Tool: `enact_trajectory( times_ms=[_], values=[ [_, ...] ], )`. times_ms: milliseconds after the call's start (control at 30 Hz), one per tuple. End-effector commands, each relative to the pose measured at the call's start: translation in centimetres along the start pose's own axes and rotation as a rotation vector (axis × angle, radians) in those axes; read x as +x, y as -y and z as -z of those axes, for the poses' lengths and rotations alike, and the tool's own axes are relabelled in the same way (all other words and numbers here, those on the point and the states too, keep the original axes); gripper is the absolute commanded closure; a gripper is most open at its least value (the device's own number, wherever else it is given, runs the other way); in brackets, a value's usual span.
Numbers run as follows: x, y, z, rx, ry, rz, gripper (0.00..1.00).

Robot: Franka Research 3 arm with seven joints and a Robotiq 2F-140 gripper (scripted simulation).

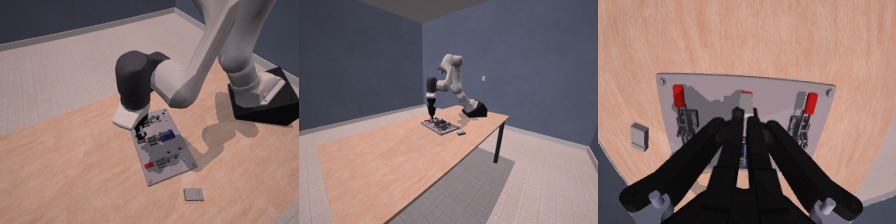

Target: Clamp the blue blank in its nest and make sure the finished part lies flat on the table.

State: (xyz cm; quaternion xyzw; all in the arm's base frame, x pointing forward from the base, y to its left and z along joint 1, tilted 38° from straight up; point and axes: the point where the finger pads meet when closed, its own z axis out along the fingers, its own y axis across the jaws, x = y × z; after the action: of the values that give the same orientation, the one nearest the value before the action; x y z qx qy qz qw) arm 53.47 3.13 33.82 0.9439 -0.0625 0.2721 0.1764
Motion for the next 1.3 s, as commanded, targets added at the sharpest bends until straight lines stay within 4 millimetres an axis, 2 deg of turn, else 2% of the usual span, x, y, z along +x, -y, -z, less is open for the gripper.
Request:
enact_trajectory(
  times_ms=[0,1267],
  values=[
    [-0.08,-0.04,-0.18,-0.001,0.001,0.001,1.0],
    [-0.08,-0.04,-0.58,-0.001,0.001,0.001,1.0]
  ],
)
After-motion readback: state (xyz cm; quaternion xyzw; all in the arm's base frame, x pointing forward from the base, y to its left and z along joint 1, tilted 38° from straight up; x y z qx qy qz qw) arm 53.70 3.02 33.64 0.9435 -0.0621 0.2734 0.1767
